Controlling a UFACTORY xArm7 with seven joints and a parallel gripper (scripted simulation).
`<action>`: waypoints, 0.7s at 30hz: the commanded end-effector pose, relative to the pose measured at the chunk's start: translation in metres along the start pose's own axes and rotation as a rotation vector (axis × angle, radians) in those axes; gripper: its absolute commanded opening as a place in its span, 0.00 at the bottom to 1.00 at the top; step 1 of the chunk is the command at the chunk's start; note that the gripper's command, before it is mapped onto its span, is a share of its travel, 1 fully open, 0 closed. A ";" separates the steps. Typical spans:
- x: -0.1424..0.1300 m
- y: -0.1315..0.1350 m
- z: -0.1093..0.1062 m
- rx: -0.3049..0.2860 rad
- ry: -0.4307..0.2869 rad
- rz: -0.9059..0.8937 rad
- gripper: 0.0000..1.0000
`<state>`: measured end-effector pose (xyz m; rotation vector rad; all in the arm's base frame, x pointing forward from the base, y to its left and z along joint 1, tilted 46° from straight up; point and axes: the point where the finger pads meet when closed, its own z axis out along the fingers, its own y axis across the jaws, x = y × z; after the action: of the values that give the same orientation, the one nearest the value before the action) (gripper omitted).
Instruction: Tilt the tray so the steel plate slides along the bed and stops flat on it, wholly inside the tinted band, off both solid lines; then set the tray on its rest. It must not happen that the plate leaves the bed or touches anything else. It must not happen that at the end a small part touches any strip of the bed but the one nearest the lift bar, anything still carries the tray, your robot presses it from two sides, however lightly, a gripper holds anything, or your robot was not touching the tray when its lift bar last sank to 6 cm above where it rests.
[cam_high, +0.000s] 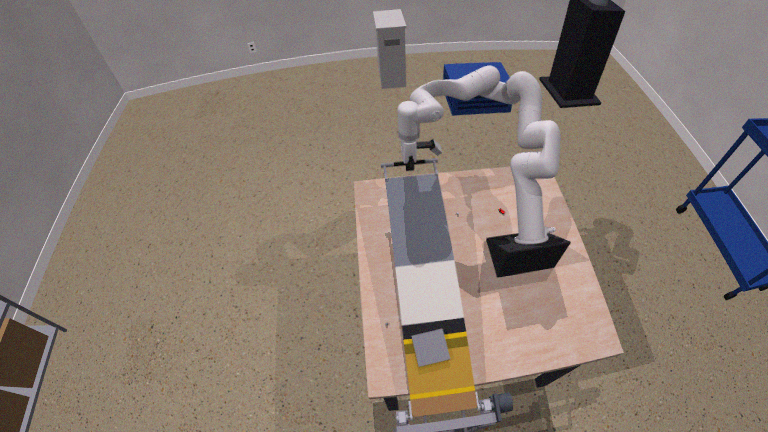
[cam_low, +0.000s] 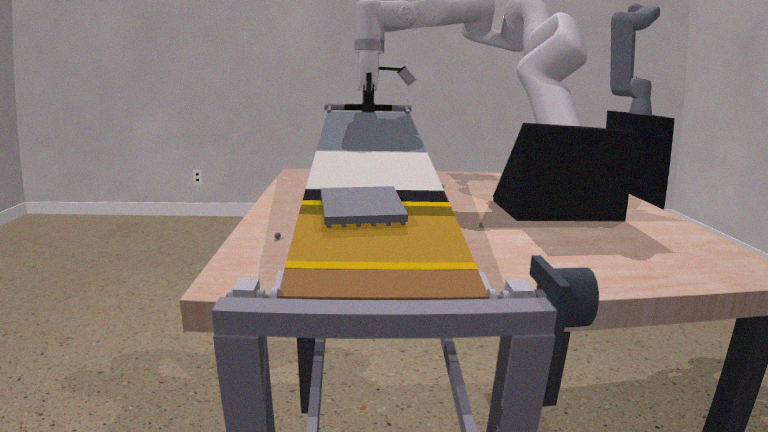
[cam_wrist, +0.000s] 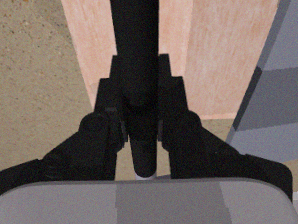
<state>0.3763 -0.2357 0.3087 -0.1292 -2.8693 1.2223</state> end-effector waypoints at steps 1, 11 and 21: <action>-0.002 0.000 0.002 0.001 -0.004 0.000 0.00; -0.002 0.000 -0.002 0.001 -0.004 0.000 0.00; -0.002 0.002 -0.013 0.001 -0.004 0.000 0.00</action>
<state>0.3774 -0.2288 0.3136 -0.1316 -2.8670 1.2222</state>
